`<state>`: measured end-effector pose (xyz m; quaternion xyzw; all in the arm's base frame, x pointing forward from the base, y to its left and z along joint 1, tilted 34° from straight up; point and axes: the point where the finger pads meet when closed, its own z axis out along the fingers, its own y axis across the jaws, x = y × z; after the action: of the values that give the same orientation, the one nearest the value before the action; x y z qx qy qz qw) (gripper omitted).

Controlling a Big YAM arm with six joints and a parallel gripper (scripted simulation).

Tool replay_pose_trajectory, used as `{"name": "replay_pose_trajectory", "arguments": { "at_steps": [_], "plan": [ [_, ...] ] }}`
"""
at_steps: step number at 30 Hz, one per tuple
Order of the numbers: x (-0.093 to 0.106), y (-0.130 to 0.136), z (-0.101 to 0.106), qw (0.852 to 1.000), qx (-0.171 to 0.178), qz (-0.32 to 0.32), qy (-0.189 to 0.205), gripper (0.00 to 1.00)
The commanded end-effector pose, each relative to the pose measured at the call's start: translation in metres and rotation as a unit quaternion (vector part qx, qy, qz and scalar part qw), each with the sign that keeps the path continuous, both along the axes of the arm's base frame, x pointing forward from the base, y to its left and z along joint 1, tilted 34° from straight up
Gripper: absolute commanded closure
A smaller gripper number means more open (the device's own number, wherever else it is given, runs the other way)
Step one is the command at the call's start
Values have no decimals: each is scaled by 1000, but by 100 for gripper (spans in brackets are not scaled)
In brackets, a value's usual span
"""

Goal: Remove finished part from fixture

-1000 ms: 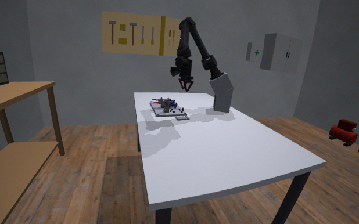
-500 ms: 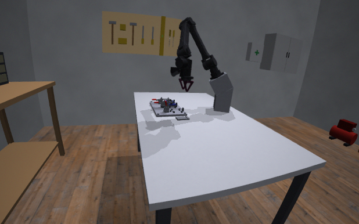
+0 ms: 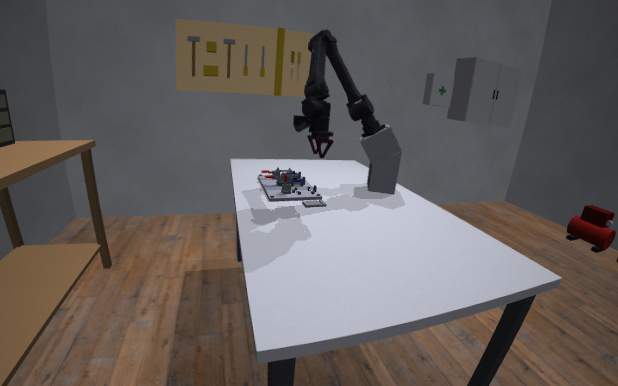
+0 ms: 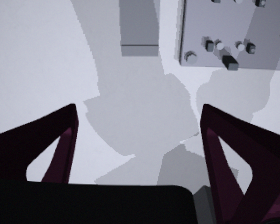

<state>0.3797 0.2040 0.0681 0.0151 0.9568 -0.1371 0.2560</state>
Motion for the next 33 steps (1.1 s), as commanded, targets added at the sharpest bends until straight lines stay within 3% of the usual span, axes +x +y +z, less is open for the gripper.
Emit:
{"name": "replay_pose_trajectory", "arguments": {
  "at_steps": [1,33],
  "plan": [
    [3,-7,-4,1000,-6,-11,5,26],
    [0,-10,-8,1000,-8,-11,8,26]
  ]
}}
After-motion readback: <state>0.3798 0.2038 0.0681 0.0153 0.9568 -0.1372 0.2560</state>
